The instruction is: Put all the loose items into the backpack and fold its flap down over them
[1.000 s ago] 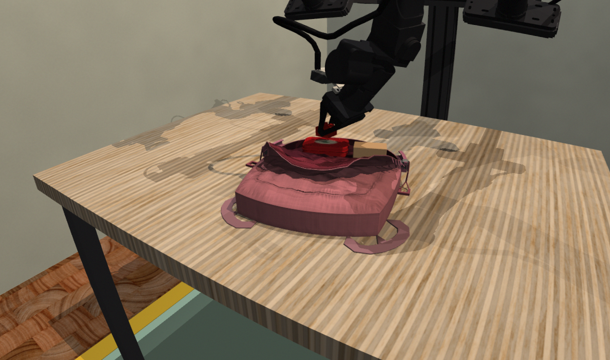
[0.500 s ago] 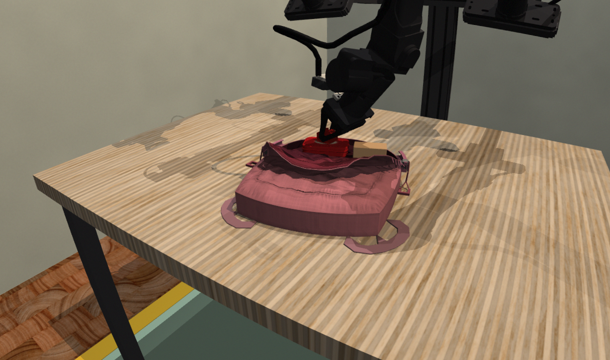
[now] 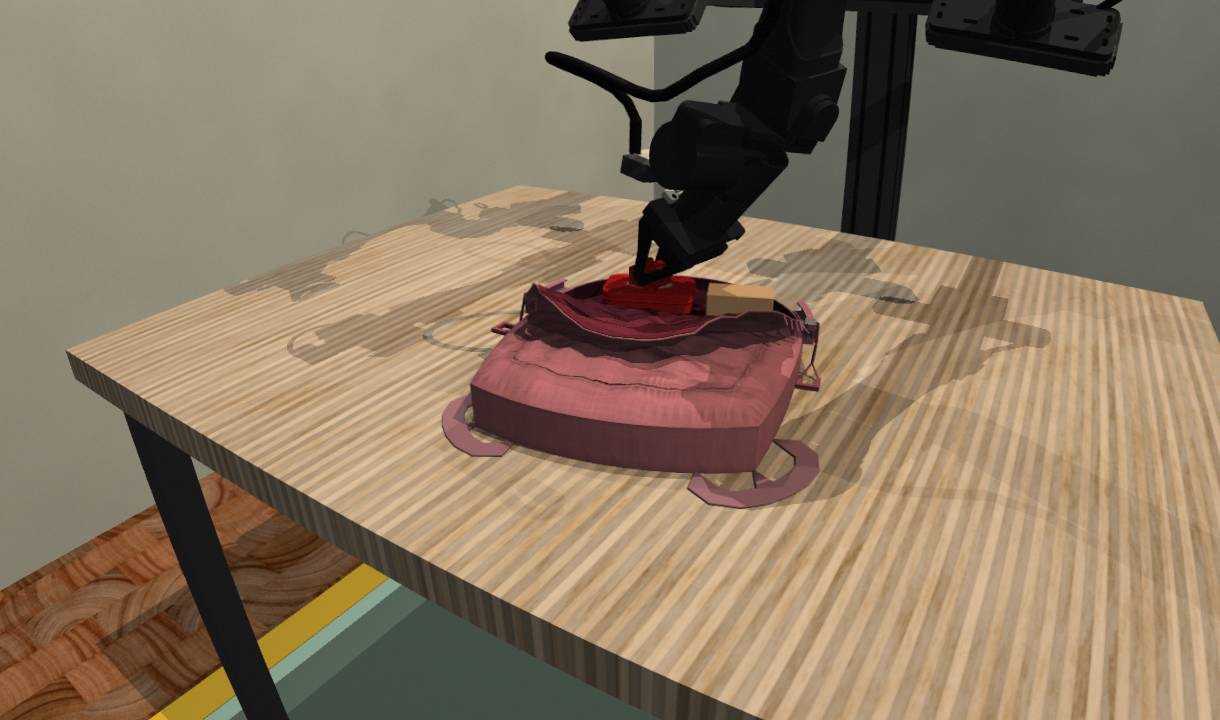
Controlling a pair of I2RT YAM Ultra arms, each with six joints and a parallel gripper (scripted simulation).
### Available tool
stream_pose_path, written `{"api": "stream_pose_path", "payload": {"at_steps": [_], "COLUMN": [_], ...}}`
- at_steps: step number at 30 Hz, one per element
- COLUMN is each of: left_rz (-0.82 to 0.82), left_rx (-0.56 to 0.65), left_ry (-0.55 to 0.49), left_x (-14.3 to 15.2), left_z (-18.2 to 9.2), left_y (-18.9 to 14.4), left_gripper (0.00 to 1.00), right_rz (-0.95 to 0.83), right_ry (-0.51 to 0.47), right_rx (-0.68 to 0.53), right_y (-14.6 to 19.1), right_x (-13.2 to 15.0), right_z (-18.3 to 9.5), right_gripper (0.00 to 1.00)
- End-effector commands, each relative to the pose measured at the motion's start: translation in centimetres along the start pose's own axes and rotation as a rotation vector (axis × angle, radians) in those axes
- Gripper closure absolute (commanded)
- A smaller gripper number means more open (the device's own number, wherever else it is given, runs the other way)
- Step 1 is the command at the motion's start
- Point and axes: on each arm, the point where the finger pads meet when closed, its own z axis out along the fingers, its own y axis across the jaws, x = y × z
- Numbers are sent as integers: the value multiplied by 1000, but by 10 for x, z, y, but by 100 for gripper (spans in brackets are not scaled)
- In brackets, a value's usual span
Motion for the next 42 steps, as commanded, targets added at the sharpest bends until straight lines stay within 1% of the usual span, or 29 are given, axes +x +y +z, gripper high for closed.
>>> {"api": "stream_pose_path", "payload": {"at_steps": [1, 4, 25, 42], "left_rz": [8, 10, 7, -2], "left_rx": [-4, -18, -5, 28], "left_ry": [12, 10, 13, 21], "left_x": [5, 5, 9, 14], "left_z": [4, 6, 5, 2], "left_y": [0, 7, 4, -12], "left_gripper": [75, 75, 75, 75], "right_rz": [-11, -11, -11, -11], "right_ry": [-52, -52, -52, -52], "right_rx": [6, 6, 6, 6], "right_y": [-1, -1, -1, -1], "right_x": [-24, -24, -24, -24], "right_z": [-5, -5, -5, -5], "right_gripper": [10, 10, 10, 10]}}
